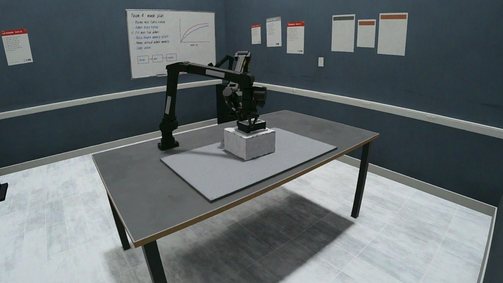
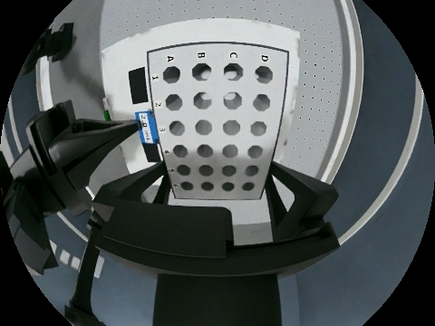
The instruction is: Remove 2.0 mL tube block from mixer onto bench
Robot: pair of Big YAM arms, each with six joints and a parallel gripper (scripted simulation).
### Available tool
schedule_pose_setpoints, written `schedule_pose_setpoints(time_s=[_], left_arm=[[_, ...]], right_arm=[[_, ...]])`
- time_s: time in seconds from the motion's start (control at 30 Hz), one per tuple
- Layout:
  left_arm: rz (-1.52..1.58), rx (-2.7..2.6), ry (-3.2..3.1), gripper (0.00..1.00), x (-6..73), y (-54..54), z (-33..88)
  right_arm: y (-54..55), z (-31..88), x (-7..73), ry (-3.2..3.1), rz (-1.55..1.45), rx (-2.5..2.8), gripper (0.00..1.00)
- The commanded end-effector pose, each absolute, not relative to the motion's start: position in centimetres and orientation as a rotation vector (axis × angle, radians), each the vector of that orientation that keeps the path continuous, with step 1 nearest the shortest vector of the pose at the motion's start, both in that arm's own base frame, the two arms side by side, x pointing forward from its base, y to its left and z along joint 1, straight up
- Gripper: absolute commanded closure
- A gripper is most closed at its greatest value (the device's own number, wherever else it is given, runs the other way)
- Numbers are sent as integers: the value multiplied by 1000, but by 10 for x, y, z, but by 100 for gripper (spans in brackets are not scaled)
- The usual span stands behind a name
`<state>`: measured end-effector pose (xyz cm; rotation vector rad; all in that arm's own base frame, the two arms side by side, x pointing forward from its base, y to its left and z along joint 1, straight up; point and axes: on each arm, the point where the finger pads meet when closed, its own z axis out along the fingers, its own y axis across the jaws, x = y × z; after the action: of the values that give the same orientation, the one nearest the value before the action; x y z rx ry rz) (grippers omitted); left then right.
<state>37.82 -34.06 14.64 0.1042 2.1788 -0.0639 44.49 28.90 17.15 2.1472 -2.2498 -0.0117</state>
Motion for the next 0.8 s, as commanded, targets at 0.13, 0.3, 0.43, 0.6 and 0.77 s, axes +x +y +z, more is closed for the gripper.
schedule_pose_setpoints(time_s=[0.13,0.3,0.43,0.6,0.77], left_arm=[[-22,123,2216,100,376,-333,118],[-11,126,2215,100,379,-330,118],[-13,130,2215,100,382,-330,120],[-20,120,2202,100,386,-329,132],[-36,99,2195,100,388,-330,142]], right_arm=[[307,193,471,-2336,-9,2160,100],[306,193,469,-2327,-12,2153,100],[306,194,468,-2314,-14,2159,100],[308,198,471,-2300,-17,2181,100],[309,202,472,-2310,-16,2190,100]])
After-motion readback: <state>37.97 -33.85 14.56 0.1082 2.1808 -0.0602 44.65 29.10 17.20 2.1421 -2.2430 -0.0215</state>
